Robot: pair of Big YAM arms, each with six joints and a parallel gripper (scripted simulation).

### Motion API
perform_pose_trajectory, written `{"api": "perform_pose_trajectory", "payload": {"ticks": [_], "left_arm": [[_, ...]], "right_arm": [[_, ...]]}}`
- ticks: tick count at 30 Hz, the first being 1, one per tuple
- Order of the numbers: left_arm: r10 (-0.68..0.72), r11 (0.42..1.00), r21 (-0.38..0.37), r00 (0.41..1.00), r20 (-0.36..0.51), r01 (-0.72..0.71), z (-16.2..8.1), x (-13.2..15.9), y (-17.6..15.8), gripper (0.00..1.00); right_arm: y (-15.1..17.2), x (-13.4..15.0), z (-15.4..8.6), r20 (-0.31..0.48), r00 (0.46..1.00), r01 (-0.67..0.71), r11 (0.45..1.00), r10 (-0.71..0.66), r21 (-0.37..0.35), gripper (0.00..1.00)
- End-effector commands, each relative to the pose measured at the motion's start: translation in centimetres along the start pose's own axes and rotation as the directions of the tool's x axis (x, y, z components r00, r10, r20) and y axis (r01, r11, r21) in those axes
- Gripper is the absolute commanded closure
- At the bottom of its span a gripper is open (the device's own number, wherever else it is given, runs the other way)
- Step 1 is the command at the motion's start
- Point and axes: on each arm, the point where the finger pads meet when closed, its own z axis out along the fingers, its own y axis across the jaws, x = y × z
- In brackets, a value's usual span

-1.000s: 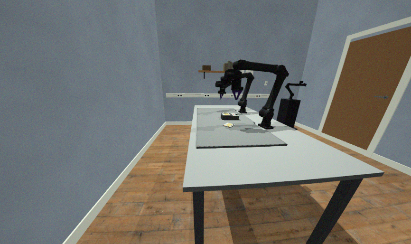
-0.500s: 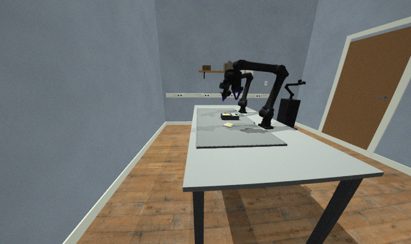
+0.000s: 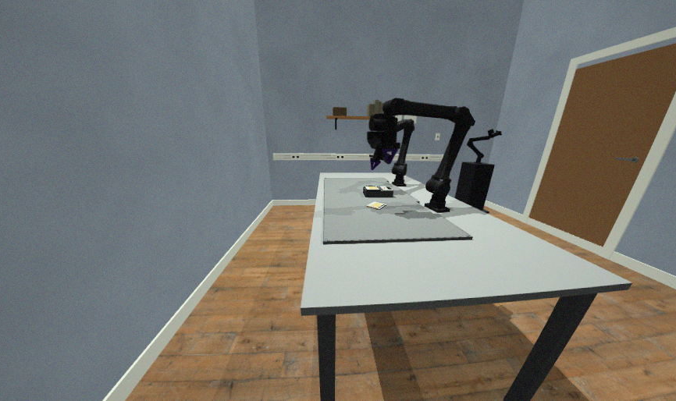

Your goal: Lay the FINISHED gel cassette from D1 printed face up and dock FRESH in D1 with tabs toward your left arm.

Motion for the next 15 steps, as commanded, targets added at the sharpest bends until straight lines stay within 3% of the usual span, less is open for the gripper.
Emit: {"api": "perform_pose_trajectory", "payload": {"ticks": [1, 12, 15], "left_arm": [[-0.009, 1.000, -0.013, 0.999, 0.037, 0.009, -2.0, -1.1, 0.4, 1.00], [-0.009, 1.000, -0.013, 0.999, 0.037, 0.009, -2.0, -1.1, 0.4, 1.00], [-0.009, 1.000, -0.013, 0.999, 0.037, 0.009, -2.0, -1.1, 0.4, 1.00]], "right_arm": [[-0.8, -1.7, 0.0, -0.004, 0.990, 0.141, 0.990, -0.141, 0.030, 1.00], [-0.5, -7.2, -0.2, -0.060, 0.878, 0.479, 0.873, -0.475, 0.093, 1.00], [-0.4, -7.7, -0.3, -0.067, 0.862, 0.507, 0.856, -0.503, 0.098, 1.00]]}}
